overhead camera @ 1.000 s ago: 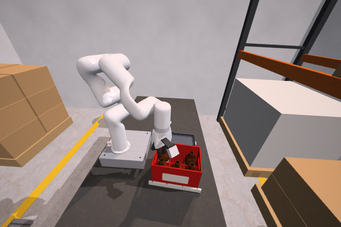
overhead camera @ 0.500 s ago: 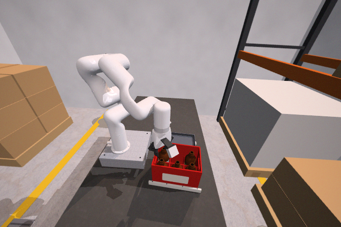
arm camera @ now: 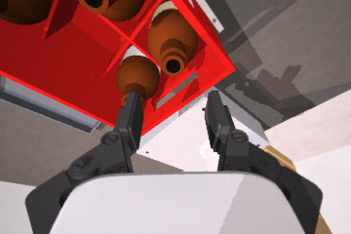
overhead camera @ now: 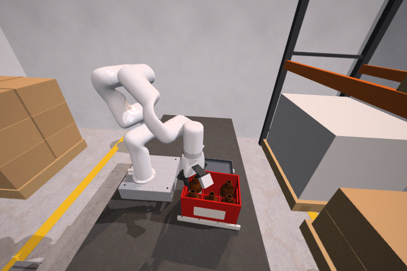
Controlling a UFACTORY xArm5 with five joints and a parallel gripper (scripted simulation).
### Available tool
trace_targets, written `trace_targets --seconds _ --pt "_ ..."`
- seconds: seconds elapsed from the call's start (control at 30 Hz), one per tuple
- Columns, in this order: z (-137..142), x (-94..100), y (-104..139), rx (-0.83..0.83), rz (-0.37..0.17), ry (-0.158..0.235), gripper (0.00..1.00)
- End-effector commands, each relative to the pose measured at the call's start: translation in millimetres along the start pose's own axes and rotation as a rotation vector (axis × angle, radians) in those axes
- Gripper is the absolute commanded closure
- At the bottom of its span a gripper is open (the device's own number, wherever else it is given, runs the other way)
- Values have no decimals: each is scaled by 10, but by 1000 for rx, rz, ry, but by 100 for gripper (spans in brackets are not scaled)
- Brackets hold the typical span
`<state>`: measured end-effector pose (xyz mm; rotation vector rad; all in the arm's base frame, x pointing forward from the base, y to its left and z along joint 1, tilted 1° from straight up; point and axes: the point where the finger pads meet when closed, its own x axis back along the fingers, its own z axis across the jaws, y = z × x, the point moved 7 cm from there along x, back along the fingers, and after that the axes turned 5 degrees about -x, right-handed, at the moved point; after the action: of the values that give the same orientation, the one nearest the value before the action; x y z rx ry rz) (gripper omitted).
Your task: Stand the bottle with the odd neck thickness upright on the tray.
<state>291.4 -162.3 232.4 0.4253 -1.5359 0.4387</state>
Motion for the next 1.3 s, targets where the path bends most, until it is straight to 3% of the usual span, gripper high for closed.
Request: trace_targets --seconds 0.0,0.77,1.27 --pt "-4 12 -7 0 3 -2 35" --pt "0 -71 -8 0 3 -2 35" --pt "1 -262 -9 0 3 -2 35"
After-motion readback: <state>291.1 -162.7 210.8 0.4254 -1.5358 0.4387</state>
